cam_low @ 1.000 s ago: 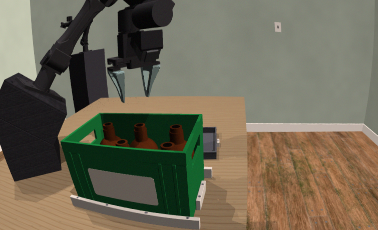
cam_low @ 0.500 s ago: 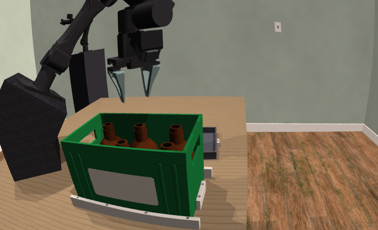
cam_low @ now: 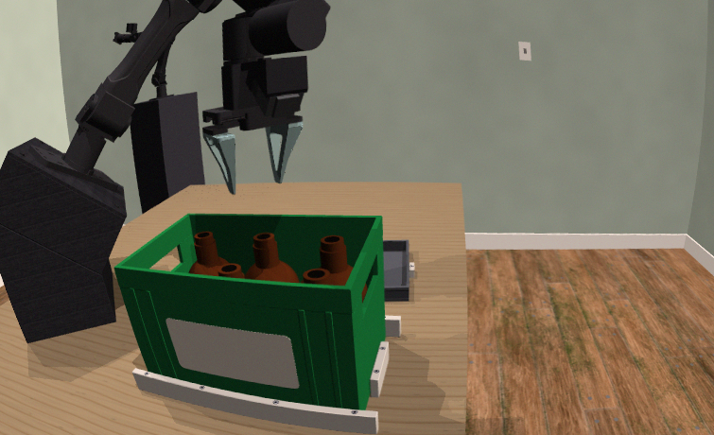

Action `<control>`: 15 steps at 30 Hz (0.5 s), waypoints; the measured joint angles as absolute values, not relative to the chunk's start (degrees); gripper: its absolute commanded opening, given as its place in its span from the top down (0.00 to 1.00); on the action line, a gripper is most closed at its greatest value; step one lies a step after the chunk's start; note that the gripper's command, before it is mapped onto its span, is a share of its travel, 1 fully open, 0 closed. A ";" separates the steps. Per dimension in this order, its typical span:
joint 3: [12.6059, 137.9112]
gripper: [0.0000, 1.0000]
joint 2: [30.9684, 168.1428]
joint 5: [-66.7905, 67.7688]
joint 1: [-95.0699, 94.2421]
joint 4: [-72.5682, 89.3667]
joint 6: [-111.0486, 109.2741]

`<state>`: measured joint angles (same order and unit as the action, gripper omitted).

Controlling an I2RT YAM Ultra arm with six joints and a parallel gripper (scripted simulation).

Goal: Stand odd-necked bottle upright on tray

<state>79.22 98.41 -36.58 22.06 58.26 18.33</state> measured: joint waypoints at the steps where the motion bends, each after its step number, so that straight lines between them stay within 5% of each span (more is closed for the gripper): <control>1: 79.22 0.39 98.41 -36.58 22.06 58.22 18.33; 15: 78.94 0.39 98.39 -36.40 21.85 56.99 18.92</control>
<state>78.94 98.39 -36.40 21.85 56.99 18.92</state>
